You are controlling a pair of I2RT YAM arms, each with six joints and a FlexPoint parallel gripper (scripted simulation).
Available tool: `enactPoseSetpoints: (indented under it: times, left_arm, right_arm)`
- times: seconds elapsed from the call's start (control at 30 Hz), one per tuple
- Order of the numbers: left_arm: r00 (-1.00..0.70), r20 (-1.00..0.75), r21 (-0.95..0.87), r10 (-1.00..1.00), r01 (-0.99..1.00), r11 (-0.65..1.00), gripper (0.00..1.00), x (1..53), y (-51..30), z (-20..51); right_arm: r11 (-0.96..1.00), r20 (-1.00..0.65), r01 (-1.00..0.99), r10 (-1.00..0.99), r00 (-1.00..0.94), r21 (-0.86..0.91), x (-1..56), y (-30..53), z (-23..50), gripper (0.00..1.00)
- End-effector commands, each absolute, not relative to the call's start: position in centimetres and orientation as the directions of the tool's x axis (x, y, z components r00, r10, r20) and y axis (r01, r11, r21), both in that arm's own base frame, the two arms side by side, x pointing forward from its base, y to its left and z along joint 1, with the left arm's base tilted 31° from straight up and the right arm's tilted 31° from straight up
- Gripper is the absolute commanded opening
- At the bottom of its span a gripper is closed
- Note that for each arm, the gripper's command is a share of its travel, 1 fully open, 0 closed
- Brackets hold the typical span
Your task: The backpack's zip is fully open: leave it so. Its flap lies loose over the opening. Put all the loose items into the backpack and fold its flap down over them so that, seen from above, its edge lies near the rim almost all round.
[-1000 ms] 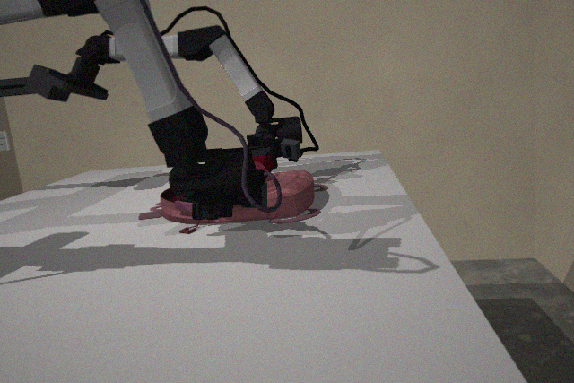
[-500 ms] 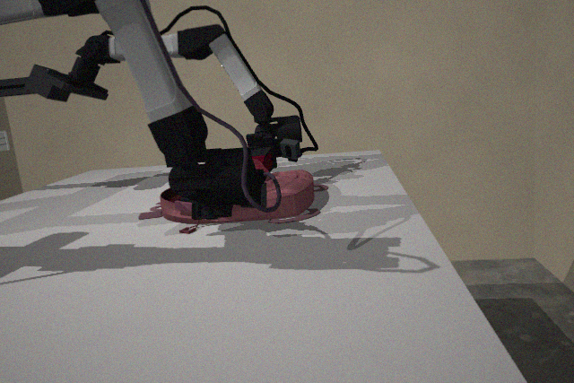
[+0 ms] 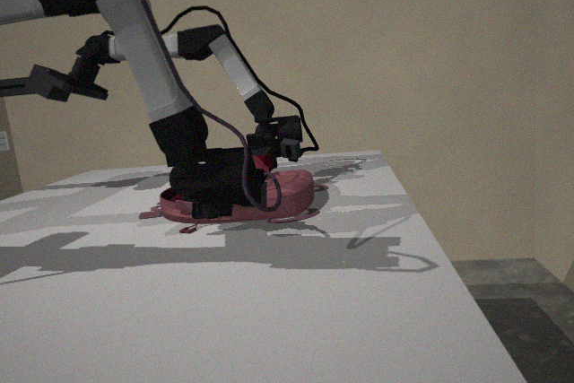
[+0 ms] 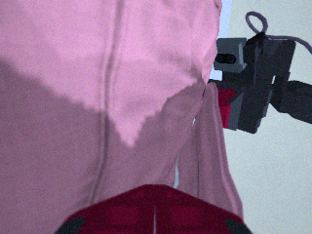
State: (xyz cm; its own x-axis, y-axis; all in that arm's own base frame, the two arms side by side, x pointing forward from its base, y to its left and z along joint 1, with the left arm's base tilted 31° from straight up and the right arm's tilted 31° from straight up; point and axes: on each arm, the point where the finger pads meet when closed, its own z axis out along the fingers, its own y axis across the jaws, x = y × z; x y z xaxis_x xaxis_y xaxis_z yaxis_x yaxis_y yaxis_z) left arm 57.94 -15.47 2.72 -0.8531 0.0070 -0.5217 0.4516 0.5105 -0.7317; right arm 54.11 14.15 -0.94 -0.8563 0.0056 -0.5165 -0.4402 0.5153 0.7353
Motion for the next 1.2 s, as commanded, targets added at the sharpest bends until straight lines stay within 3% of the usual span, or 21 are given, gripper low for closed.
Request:
enactPoseSetpoints:
  times: [0.0, 0.7, 0.73, 1.17]
  left_arm:
    - [-0.842, -0.539, -0.722, 0.031, 0.48, 0.498, 0.0, 58.0, -16.8, 3.0]
    - [-0.84, -0.541, -0.724, 0.024, 0.48, 0.495, 0.0, 58.3, -16.1, 3.1]
    - [-0.8, -0.599, -0.688, 0.028, 0.532, 0.493, 0.0, 58.2, -16.3, 5.9]
    - [-0.691, -0.721, -0.585, 0.049, 0.646, 0.491, 0.0, 55.9, -16.7, 6.0]
  right_arm:
    - [0.49, -0.495, -0.445, -0.032, -0.868, 0.75, 53.2, 16.9, -1.2, 0.0]
    - [0.482, -0.496, -0.452, -0.04, -0.867, 0.751, 53.3, 16.0, -1.5, 0.0]
    - [0.479, -0.574, -0.521, -0.042, -0.818, 0.707, 53.6, 16.0, 1.5, 0.0]
    - [0.472, -0.785, -0.715, -0.074, -0.616, 0.516, 51.5, 16.0, 1.0, 0.0]
